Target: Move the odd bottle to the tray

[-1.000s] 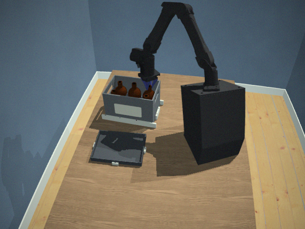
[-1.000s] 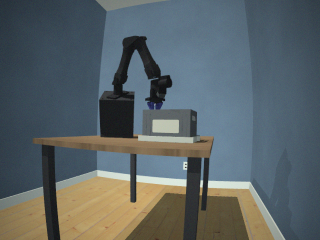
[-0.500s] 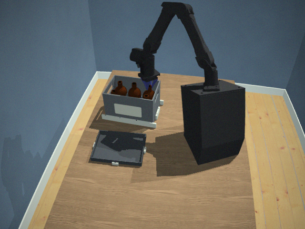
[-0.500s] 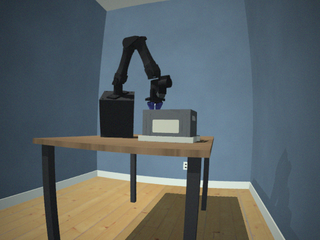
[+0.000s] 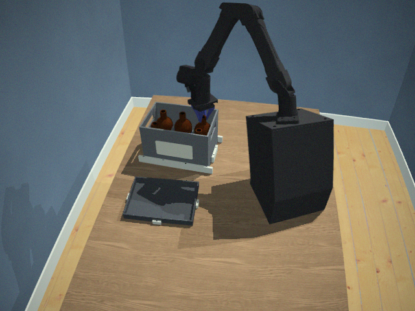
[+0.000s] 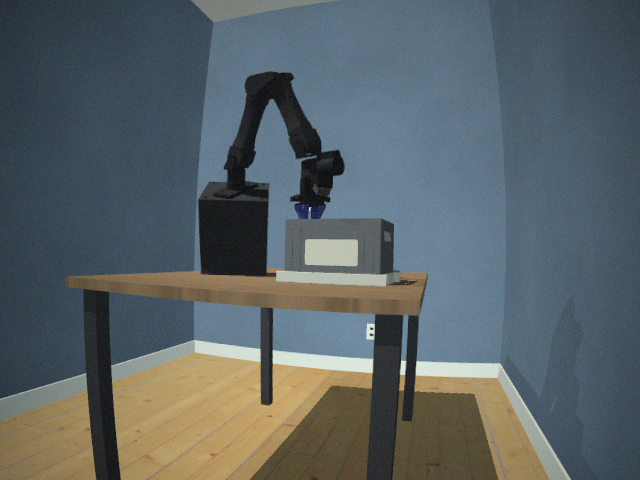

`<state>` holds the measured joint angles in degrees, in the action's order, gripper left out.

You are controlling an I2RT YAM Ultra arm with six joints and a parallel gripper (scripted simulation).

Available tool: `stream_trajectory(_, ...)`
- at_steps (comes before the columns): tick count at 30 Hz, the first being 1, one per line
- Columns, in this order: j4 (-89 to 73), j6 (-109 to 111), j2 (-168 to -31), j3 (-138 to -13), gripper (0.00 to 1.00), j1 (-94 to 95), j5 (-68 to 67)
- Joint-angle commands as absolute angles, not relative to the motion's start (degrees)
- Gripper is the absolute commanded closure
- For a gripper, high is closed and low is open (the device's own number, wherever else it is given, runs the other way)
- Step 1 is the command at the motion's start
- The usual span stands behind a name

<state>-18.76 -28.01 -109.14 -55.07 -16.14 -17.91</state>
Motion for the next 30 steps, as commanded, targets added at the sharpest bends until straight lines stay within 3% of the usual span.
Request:
stream_trajectory(1, -17.97, -27.72, -108.91, -54.48, 1.00, -16.03, -18.08)
stream_trajectory(9, -17.97, -27.72, -108.91, -54.48, 1.00, -16.03, -18.08)
stream_trajectory(10, -17.97, -27.72, -108.91, -54.48, 0.39, -16.03, -18.08)
stream_trajectory(30, -18.02, -27.72, -108.91, -54.48, 0.39, -16.03, -18.08)
